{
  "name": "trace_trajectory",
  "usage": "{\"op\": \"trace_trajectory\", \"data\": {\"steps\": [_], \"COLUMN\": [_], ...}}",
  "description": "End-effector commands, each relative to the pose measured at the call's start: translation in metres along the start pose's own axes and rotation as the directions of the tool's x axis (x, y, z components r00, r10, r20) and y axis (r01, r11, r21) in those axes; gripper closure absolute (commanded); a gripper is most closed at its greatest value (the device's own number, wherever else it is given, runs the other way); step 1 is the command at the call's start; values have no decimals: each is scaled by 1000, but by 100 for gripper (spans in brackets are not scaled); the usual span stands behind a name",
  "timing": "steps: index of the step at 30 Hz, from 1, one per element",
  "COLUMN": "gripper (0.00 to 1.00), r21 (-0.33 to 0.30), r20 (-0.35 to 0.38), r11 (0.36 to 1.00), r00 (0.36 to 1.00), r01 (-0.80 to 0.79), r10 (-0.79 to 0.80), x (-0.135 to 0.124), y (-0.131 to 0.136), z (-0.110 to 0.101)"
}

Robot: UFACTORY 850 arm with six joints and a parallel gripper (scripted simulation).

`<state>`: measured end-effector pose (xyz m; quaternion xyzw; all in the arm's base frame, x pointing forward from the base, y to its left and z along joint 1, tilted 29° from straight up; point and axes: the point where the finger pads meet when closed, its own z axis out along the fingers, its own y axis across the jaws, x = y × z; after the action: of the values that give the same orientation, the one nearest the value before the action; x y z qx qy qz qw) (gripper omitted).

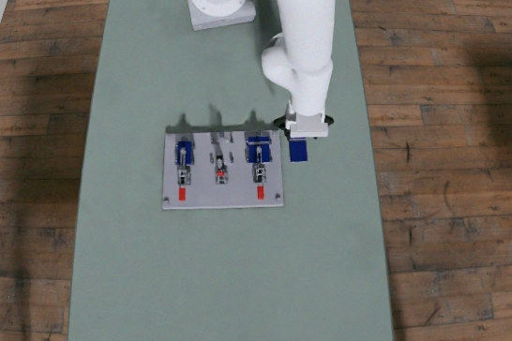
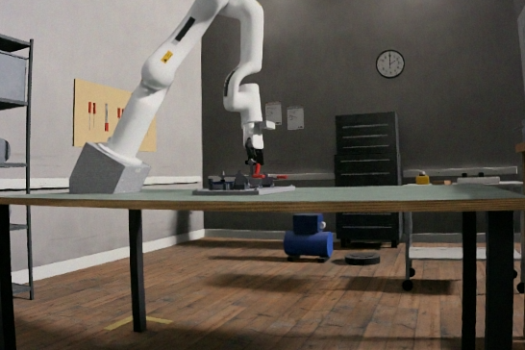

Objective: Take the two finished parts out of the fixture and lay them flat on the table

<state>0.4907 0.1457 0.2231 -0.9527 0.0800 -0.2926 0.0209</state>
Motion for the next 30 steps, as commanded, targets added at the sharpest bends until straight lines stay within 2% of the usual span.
{"op": "trace_trajectory", "data": {"steps": [1, 27, 28, 30], "gripper": [18, 18, 52, 52], "r21": [-8, -8, -8, -8], "r20": [4, 4, 4, 4], "r11": [1000, 1000, 1000, 1000], "r00": [1000, 1000, 1000, 1000], "r01": [1, 1, 1, 1], "r10": [-1, -1, -1, -1], "x": [1, 2, 2, 2], "y": [0, 0, 0, 0], "z": [-6, -8, -8, -8]}}
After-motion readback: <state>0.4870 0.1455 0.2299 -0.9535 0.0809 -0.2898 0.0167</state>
